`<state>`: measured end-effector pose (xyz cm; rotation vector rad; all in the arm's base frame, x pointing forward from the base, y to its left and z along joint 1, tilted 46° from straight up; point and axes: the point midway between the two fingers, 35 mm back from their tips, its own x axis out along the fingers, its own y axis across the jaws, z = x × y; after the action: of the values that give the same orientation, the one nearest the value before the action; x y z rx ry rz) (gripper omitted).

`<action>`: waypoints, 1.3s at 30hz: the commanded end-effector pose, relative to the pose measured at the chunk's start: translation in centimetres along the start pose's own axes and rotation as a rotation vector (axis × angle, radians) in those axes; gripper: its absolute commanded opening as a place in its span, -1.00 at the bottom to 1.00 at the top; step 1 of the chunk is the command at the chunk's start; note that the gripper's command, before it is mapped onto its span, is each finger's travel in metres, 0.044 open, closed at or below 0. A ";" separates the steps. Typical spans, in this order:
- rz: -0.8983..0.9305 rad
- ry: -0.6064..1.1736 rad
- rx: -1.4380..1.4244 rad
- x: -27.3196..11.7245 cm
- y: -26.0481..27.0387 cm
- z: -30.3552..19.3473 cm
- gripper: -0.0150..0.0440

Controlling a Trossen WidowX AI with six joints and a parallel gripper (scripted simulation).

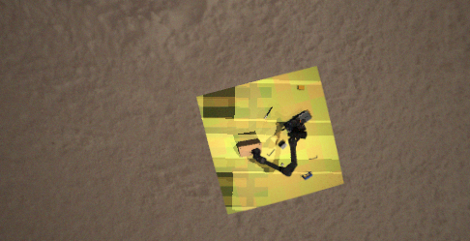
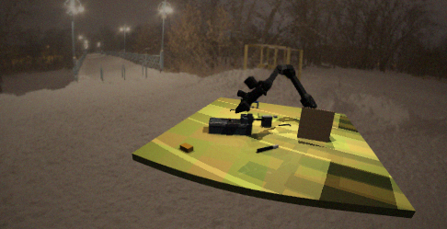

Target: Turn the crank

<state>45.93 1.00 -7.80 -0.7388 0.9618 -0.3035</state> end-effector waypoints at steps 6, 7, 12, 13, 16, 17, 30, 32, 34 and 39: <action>0.000 0.000 0.000 0.0 0.0 0.0 -0.33; 0.000 0.000 0.000 0.0 0.0 0.0 -0.42; 0.000 0.000 0.000 0.0 0.0 0.0 -0.49; 0.000 0.000 0.000 0.0 0.0 0.0 -0.49; 0.000 0.000 0.000 0.0 0.0 0.0 -0.49; 0.000 0.000 0.000 0.0 0.0 0.0 -0.49; 0.001 0.000 0.000 0.0 0.0 0.0 -0.31; 0.001 0.000 0.000 0.0 0.0 0.0 -0.14; 0.001 0.000 0.000 0.0 0.0 0.0 0.04; 0.001 0.000 0.000 0.0 0.0 0.0 0.49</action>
<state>45.93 1.02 -7.82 -0.7376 0.9620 -0.3019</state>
